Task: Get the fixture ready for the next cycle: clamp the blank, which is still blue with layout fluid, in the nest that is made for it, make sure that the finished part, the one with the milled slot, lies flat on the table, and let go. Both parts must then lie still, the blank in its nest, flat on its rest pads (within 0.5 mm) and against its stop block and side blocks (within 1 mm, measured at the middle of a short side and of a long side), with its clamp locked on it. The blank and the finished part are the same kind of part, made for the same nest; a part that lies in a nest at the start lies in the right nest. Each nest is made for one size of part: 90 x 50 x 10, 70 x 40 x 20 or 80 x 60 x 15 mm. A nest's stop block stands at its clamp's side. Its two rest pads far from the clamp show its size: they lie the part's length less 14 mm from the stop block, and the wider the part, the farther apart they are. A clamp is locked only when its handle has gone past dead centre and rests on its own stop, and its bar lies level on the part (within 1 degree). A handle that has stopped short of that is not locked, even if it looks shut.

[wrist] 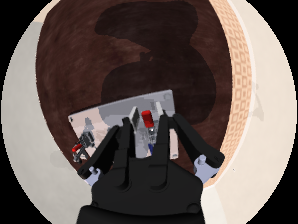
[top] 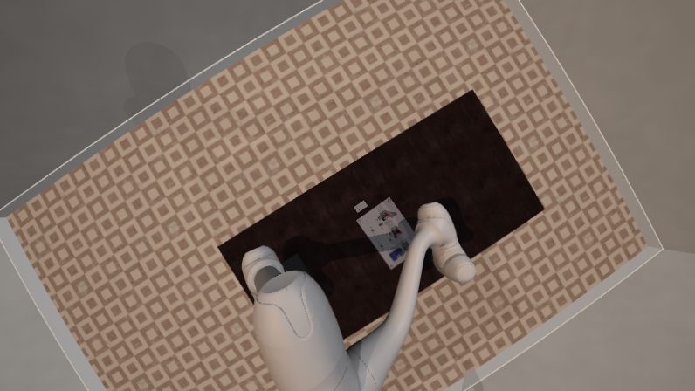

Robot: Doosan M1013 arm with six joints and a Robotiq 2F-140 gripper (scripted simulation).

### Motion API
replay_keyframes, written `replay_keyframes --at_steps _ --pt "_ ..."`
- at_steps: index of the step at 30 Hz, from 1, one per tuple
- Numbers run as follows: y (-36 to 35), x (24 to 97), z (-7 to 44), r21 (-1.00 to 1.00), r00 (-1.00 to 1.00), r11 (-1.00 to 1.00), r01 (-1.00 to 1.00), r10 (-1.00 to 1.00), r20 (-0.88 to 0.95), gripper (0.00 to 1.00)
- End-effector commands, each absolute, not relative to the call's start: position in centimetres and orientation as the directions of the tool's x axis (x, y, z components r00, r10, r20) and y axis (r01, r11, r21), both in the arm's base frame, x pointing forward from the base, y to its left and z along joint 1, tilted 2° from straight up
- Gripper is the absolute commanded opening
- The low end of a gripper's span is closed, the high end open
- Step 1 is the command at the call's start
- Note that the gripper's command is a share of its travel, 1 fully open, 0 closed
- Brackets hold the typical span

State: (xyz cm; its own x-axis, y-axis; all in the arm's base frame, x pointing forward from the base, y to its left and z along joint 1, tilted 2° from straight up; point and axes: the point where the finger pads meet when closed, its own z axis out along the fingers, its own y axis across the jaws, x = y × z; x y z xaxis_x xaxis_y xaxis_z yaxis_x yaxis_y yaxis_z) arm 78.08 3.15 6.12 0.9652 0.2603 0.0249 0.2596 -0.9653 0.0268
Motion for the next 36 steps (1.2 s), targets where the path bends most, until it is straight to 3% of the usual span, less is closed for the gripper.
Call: replay_keyframes --at_steps 1,24,36 --pt "3.2 78.1 6.1 0.027 0.965 -0.965 0.260 0.260 0.025 0.28" --pt "3.2 78.1 6.3 0.027 0.965 -0.965 0.260 0.260 0.025 0.28" --pt "3.2 77.9 10.4 0.027 0.965 -0.965 0.260 0.260 0.025 0.28"
